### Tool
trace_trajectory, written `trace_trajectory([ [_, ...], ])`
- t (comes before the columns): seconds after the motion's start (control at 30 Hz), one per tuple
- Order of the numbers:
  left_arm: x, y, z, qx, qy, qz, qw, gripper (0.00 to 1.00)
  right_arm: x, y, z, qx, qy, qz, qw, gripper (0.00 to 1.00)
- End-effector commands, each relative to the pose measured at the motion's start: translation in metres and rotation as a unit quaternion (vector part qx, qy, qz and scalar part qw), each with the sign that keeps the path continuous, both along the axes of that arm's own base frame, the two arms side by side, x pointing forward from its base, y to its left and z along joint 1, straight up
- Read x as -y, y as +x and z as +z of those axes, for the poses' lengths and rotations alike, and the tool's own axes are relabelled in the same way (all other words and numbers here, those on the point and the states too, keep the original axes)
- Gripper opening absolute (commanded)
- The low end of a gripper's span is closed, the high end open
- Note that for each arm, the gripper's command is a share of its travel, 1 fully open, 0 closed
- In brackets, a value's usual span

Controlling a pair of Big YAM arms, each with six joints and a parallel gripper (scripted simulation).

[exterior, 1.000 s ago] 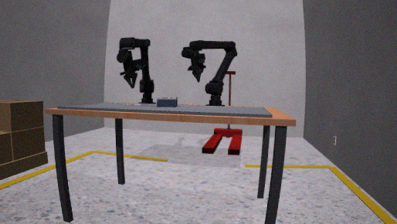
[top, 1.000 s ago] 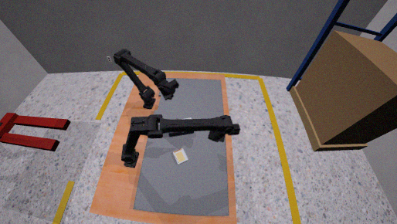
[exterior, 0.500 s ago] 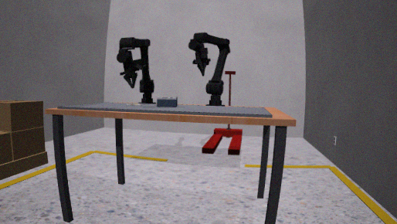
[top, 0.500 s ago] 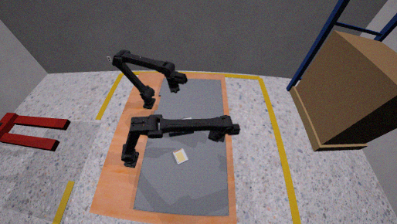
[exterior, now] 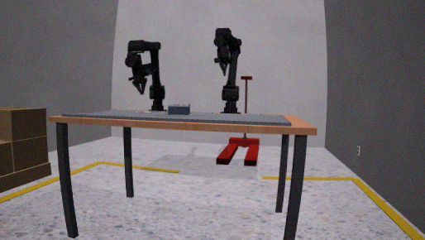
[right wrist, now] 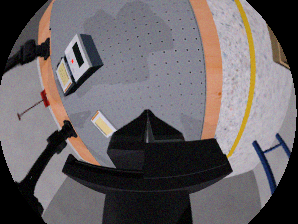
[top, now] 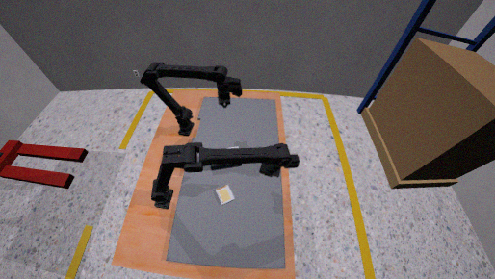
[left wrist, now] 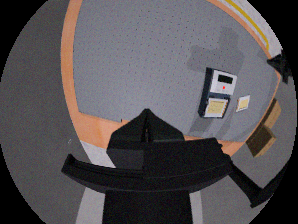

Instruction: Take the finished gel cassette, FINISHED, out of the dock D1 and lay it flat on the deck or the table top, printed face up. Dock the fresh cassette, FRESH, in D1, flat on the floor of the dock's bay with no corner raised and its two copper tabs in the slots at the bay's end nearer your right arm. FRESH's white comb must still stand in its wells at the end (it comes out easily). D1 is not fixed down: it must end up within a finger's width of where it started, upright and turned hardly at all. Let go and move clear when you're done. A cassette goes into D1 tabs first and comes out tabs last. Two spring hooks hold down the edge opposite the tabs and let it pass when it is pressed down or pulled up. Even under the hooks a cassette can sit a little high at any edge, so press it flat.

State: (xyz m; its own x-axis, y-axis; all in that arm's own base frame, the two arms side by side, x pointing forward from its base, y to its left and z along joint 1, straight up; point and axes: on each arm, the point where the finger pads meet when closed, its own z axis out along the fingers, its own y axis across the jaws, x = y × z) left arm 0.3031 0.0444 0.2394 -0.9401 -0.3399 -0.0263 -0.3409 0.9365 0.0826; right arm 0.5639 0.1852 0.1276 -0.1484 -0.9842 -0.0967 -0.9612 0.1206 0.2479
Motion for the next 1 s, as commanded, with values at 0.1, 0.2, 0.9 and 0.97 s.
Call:
trace_trajectory([
  [0.1, -0.031, 0.022, 0.032, 0.002, -0.021, -0.065, 0.998, 0.0, 0.0, 0.002, 0.007, 0.007, 0.002, 0.0, 1.0, 0.0],
  [0.2, -0.04, 0.024, 0.036, -0.001, -0.03, -0.079, 0.996, 0.0, 0.0, 0.002, 0.007, 0.007, 0.002, 0.0, 1.0, 0.0],
  [0.9, -0.087, 0.031, 0.053, -0.003, -0.043, -0.099, 0.994, 0.0, 0.0, 0.002, 0.007, 0.007, 0.002, 0.0, 1.0, 0.0],
  [0.97, -0.087, 0.031, 0.053, -0.003, -0.043, -0.099, 0.994, 0.0, 0.007, -0.001, 0.013, 0.009, -0.006, -0.032, 0.999, 0.0],
])
